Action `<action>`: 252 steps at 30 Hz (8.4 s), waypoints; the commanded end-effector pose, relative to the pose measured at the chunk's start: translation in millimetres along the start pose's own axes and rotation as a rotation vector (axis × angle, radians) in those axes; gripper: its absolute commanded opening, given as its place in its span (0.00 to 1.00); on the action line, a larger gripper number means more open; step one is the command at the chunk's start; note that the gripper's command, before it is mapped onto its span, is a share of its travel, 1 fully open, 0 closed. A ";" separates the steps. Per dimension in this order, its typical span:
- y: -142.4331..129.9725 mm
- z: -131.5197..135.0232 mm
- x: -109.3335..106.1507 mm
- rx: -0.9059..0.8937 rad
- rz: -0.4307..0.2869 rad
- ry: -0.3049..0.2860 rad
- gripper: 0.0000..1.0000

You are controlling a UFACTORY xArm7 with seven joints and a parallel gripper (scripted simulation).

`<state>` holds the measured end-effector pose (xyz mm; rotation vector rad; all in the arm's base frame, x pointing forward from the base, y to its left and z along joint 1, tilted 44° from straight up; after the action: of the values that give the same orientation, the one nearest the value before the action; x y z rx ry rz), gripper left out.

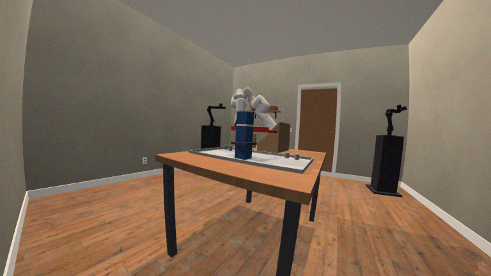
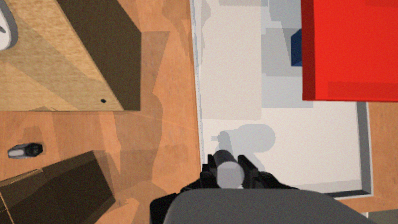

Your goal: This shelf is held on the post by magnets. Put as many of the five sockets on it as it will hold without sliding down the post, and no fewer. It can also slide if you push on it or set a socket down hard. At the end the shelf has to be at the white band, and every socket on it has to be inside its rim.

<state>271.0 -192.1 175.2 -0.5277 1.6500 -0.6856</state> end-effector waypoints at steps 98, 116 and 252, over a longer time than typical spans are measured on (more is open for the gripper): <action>229.3 83.8 -124.3 -0.005 0.010 -0.004 0.00; 213.6 150.5 -118.1 0.000 0.000 -0.003 0.00; 213.2 151.4 -53.1 0.000 -0.001 -0.003 0.00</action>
<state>434.5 -26.7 47.6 -0.5290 1.6515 -0.6889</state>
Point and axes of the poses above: the point where the finger pads meet when closed, its own x axis out along the fingers, its own z axis across the jaws, y = z × x, the point moved 7 cm from there along -x, back along the fingers, and after that the axes turned 10 degrees about -x, right-handed, at the moved point
